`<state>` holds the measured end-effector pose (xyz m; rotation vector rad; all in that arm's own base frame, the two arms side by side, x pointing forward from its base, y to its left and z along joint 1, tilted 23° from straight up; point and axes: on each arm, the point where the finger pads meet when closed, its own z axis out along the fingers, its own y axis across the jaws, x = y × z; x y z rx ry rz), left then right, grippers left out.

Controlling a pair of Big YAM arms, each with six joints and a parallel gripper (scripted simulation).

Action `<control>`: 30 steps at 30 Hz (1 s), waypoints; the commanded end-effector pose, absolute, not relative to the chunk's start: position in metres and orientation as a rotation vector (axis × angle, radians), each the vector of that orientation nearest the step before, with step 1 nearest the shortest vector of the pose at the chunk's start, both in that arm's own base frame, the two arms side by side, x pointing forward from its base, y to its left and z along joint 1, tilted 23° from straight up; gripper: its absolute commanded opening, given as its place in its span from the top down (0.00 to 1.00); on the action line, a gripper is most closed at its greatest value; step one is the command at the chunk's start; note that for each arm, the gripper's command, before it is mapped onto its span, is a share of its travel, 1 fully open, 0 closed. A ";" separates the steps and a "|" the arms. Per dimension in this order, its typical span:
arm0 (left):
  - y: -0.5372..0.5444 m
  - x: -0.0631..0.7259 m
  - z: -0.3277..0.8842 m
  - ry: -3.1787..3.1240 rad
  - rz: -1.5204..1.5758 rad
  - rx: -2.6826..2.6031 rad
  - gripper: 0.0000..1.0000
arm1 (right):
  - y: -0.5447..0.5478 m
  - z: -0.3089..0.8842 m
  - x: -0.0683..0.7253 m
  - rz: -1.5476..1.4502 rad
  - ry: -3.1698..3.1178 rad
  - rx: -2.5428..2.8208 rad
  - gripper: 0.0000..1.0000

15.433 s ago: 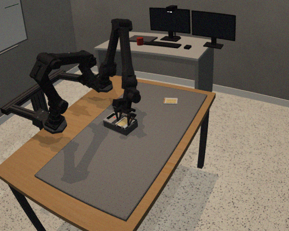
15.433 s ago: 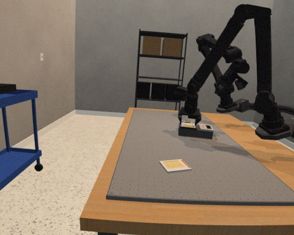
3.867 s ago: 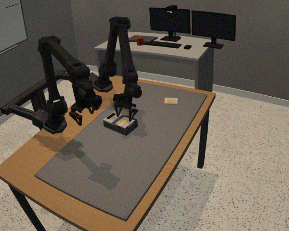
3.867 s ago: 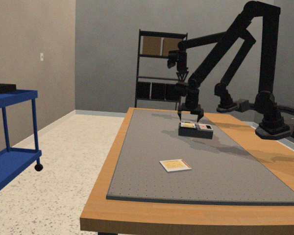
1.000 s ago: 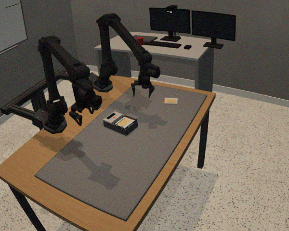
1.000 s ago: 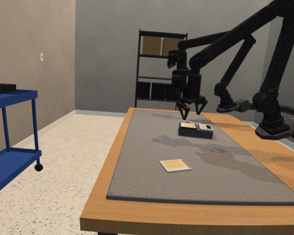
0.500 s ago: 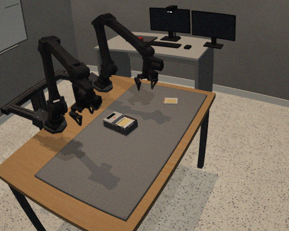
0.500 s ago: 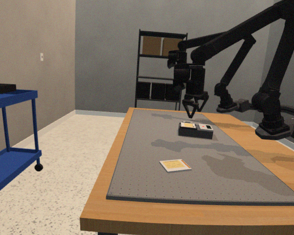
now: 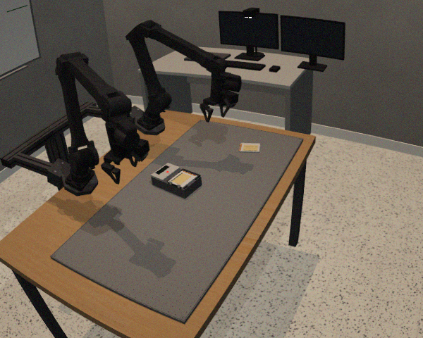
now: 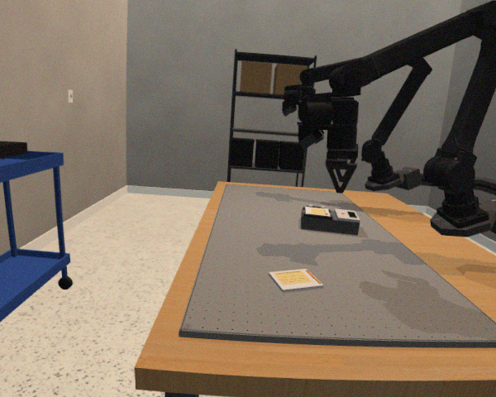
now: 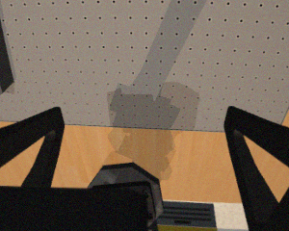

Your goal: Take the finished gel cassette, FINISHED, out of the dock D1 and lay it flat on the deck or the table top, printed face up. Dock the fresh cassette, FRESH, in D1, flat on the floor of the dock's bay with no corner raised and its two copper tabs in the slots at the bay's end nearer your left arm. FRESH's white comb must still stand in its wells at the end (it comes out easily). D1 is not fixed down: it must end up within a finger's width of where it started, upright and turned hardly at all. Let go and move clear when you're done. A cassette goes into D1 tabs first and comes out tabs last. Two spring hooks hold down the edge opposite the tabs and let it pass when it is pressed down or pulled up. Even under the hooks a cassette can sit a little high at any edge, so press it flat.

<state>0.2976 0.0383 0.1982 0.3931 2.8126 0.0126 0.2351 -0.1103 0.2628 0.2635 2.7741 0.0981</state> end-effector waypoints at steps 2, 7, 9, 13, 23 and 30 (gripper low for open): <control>0.057 0.298 0.238 2.781 0.041 0.153 0.02 | -0.118 0.291 0.243 0.069 2.731 0.280 0.00; 0.074 0.281 0.247 2.793 0.042 0.020 0.02 | -0.118 0.291 0.243 0.069 2.731 0.280 0.00; 0.080 0.274 0.251 2.798 0.043 -0.074 0.02 | -0.118 0.291 0.243 0.069 2.731 0.280 0.00; 0.089 0.264 0.256 2.799 0.043 -0.118 0.02 | -0.118 0.291 0.243 0.069 2.731 0.280 0.00; 0.094 0.259 0.264 2.766 0.043 -0.111 0.02 | -0.118 0.291 0.243 0.069 2.731 0.280 0.00; 0.091 0.271 0.286 2.716 0.044 -0.100 0.02 | -0.118 0.291 0.243 0.069 2.731 0.280 0.00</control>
